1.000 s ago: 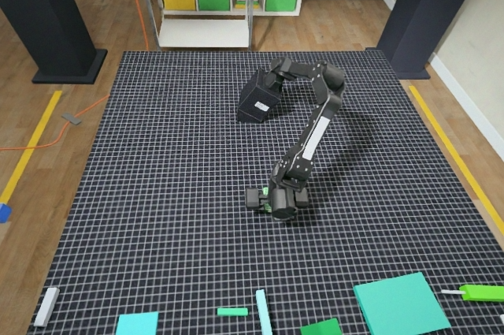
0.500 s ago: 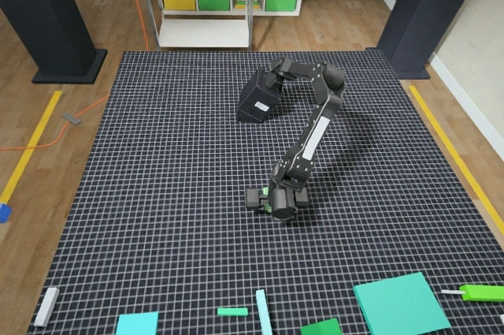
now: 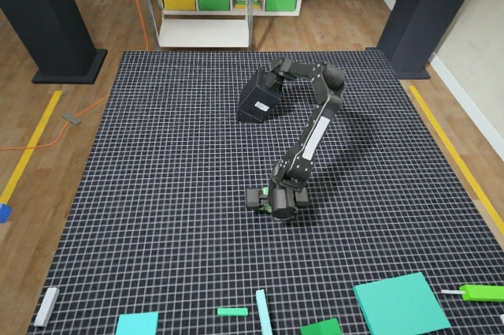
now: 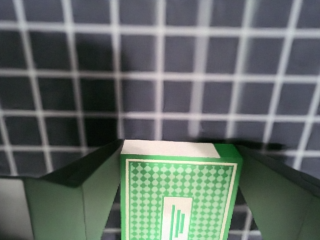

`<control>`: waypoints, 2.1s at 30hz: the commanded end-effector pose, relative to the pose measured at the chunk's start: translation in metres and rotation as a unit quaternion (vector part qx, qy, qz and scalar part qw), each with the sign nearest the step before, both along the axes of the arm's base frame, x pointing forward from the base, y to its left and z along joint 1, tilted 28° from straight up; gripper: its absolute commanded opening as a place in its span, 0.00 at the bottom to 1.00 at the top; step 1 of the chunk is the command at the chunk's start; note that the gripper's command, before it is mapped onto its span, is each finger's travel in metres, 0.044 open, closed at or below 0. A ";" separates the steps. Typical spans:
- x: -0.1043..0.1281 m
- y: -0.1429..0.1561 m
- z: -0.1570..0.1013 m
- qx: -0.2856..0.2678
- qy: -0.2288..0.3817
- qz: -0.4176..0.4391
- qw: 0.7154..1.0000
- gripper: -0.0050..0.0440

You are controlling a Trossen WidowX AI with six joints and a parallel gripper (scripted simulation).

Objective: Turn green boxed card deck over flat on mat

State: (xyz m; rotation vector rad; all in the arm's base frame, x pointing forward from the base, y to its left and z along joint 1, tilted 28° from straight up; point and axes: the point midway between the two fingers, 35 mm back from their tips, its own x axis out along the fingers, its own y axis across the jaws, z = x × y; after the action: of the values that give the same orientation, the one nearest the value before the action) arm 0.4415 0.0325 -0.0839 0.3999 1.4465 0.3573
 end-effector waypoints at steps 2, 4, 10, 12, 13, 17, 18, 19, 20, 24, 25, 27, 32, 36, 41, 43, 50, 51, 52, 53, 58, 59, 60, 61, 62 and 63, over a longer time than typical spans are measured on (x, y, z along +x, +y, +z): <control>0.002 0.001 0.004 -0.001 -0.004 0.000 1.000 0.70; 0.002 0.001 0.004 -0.001 -0.004 0.000 1.000 0.70; 0.002 0.001 0.005 -0.001 -0.007 -0.001 1.000 0.70; 0.006 0.000 0.015 -0.002 -0.022 -0.004 1.000 0.70; 0.006 0.000 0.015 -0.002 -0.026 -0.007 1.000 0.70; 0.006 -0.001 0.015 -0.002 -0.037 -0.013 0.999 0.70; 0.006 -0.001 0.016 -0.002 -0.043 -0.016 0.999 0.70; 0.005 -0.002 0.016 -0.002 -0.050 -0.020 0.999 0.70; 0.005 -0.002 0.016 -0.001 -0.056 -0.024 0.998 0.70; 0.003 -0.004 0.019 0.000 -0.074 -0.035 0.997 0.70; 0.001 -0.005 0.021 0.000 -0.074 -0.034 0.997 0.70; 0.000 -0.006 0.022 0.000 -0.074 -0.034 0.997 0.70; 0.000 -0.006 0.022 -0.001 -0.077 -0.036 0.996 0.70; -0.001 -0.006 0.022 -0.002 -0.092 -0.044 0.995 0.70; -0.003 -0.008 0.023 -0.003 -0.127 -0.063 0.990 0.70; -0.006 -0.010 0.027 -0.003 -0.130 -0.066 0.989 0.70; -0.008 -0.010 0.028 -0.002 -0.132 -0.066 0.989 0.70; -0.008 -0.010 0.028 -0.003 -0.134 -0.067 0.989 0.70; -0.008 -0.010 0.028 -0.004 -0.138 -0.069 0.988 0.70; -0.009 -0.010 0.028 -0.004 -0.144 -0.072 0.987 0.70; -0.011 -0.010 0.029 -0.003 -0.182 -0.092 0.979 0.70; -0.012 -0.011 0.030 -0.003 -0.186 -0.095 0.978 0.70; -0.015 -0.013 0.032 -0.003 -0.186 -0.096 0.978 0.70; -0.016 -0.014 0.033 -0.003 -0.186 -0.096 0.978 0.70; -0.017 -0.014 0.034 -0.003 -0.186 -0.096 0.978 0.70; -0.017 -0.014 0.034 -0.002 -0.186 -0.096 0.978 0.70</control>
State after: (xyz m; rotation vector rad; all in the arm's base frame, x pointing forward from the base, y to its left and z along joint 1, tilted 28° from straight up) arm 0.4197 0.0236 -0.0667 0.4438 1.0872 0.2653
